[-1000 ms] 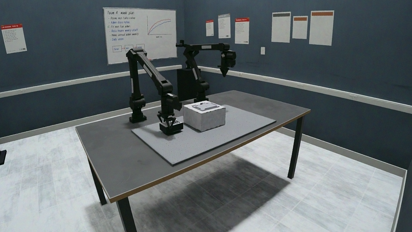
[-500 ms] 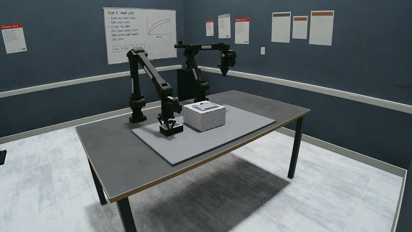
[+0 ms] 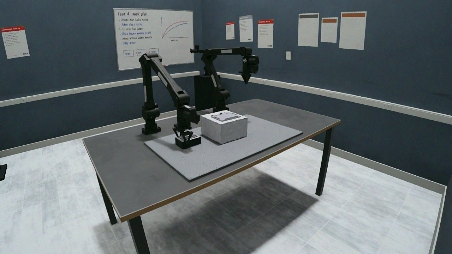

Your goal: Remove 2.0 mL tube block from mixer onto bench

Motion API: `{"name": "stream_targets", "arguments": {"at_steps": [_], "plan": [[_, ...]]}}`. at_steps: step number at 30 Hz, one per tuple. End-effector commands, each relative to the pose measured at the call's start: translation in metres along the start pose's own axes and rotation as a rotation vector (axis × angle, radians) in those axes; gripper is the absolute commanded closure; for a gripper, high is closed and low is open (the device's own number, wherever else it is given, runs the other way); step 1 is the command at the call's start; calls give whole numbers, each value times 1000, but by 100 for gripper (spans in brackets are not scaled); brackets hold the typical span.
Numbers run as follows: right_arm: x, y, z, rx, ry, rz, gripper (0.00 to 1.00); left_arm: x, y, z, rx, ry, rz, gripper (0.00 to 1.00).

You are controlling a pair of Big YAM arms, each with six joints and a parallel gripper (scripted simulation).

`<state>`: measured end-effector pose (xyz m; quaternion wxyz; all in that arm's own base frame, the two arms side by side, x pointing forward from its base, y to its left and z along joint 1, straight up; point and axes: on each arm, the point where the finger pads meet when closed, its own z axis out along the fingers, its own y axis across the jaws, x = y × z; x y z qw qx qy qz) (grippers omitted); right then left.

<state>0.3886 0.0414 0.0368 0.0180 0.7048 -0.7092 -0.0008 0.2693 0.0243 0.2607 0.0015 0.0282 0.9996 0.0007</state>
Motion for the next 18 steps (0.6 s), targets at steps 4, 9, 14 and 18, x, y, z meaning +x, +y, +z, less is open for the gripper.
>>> {"name": "stream_targets", "arguments": {"at_steps": [4,9,14,18], "plan": [[1,-45,-59,150,-28,-5,100,4,0,4,-1,15,-11,100],[1,-47,-62,158,-30,-3,100,0,1,-4,-4,-6,-11,100],[-6,-47,-63,160,-32,-7,100,-4,1,-10,-6,-23,-11,100],[-9,-39,-57,140,-21,-7,100,-6,2,-15,-8,-35,-10,100]]}}
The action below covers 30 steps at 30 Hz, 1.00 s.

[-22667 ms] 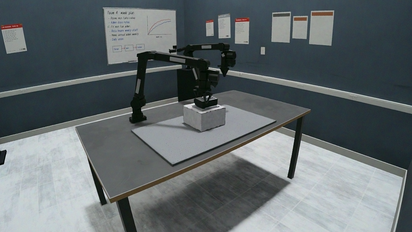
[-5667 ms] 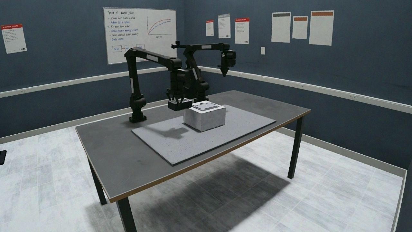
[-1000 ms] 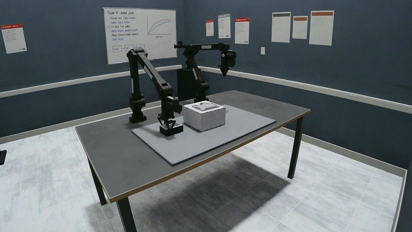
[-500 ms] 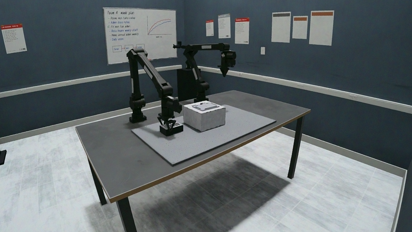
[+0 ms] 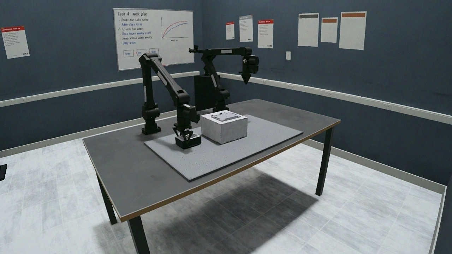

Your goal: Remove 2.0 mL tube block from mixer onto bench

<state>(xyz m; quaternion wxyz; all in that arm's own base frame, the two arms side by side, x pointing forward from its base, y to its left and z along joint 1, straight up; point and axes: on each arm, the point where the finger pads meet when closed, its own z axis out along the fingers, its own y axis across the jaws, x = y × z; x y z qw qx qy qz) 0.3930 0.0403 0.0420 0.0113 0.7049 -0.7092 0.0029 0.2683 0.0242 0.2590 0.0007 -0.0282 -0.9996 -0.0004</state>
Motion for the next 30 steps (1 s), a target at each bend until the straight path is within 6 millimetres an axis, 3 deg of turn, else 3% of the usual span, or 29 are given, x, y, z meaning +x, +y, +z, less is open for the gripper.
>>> {"name": "stream_targets", "arguments": {"at_steps": [1,30], "plan": [[-11,-35,-51,124,-16,-7,100,-8,2,-18,-9,-43,-10,100],[-5,-34,-39,114,-33,-8,100,-13,2,-29,-13,-73,-10,100]]}}
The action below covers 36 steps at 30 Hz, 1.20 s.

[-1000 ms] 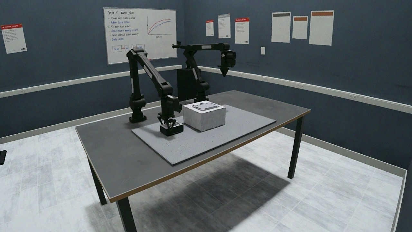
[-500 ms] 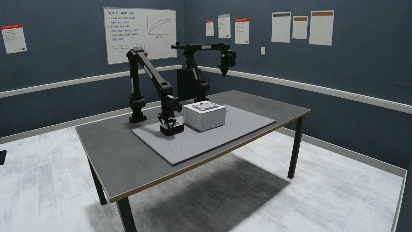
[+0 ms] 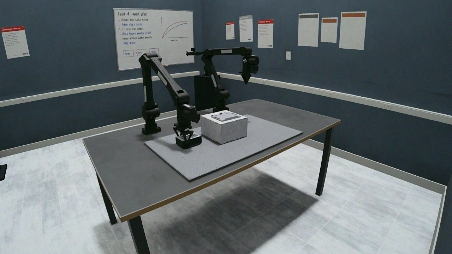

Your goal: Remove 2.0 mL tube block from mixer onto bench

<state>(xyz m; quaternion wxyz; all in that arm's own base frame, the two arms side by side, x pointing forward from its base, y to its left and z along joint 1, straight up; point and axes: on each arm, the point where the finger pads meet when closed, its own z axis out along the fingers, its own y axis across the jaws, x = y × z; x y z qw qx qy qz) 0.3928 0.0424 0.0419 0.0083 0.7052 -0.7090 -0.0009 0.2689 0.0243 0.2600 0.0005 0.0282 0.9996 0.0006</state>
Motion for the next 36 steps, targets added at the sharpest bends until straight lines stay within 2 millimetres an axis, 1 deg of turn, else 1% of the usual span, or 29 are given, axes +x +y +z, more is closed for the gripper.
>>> {"name": "stream_targets", "arguments": {"at_steps": [1,16,21,28,33,36], "plan": [[-3,-34,-39,115,-24,-7,100,-13,2,-28,-12,-71,-10,100],[0,-33,-34,107,-22,-7,100,0,0,-5,-4,-11,-9,100],[0,-32,-32,106,-22,-6,100,3,0,0,-2,0,-9,100],[1,-32,-30,102,-22,-5,100,4,-1,2,-1,4,-9,100],[1,-30,-28,98,-22,-5,100,0,0,-7,-4,-18,-9,100],[1,-30,-27,97,-22,-5,100,-1,0,-8,-5,-22,-9,100]]}}
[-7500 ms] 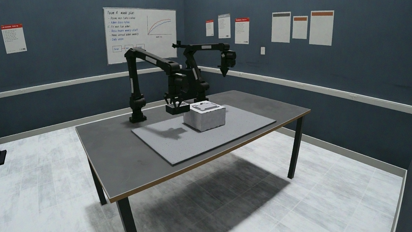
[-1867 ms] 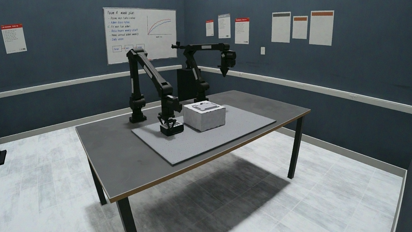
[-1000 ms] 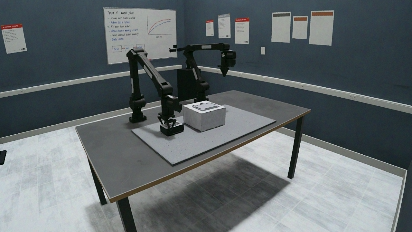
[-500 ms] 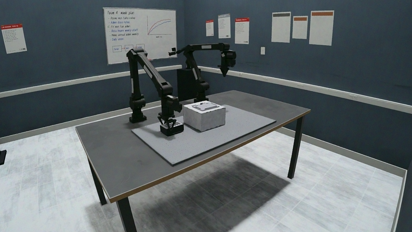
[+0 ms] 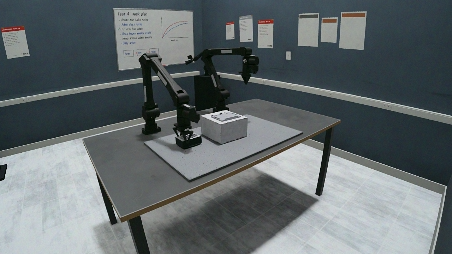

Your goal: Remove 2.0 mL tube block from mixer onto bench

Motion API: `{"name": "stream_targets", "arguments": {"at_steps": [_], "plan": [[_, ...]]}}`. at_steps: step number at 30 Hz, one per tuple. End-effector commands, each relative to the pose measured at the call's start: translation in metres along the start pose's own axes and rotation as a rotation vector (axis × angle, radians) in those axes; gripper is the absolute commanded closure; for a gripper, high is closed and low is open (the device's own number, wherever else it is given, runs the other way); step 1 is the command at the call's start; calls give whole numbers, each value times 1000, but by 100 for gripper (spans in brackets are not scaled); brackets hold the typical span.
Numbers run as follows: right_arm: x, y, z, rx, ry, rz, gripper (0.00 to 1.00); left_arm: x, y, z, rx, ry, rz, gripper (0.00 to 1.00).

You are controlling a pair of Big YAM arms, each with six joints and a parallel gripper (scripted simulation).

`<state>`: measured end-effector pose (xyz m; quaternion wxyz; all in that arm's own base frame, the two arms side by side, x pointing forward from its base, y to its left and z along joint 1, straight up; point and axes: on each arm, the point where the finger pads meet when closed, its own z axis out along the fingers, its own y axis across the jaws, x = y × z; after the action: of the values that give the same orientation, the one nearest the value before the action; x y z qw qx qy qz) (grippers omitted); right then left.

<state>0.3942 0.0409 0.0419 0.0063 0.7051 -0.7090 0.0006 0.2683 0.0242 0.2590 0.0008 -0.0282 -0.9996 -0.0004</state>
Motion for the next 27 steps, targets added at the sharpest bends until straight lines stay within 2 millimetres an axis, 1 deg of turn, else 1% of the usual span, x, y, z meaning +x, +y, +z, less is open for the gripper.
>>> {"name": "stream_targets", "arguments": {"at_steps": [1,7,27], "plan": [[0,-29,-27,91,-21,-5,100,-3,0,-11,-6,-29,-9,100],[0,-28,-24,87,-21,-5,100,-8,1,-20,-9,-54,-8,100],[1,-23,-17,69,-19,-4,100,-11,2,-28,-12,-74,-8,100]]}}
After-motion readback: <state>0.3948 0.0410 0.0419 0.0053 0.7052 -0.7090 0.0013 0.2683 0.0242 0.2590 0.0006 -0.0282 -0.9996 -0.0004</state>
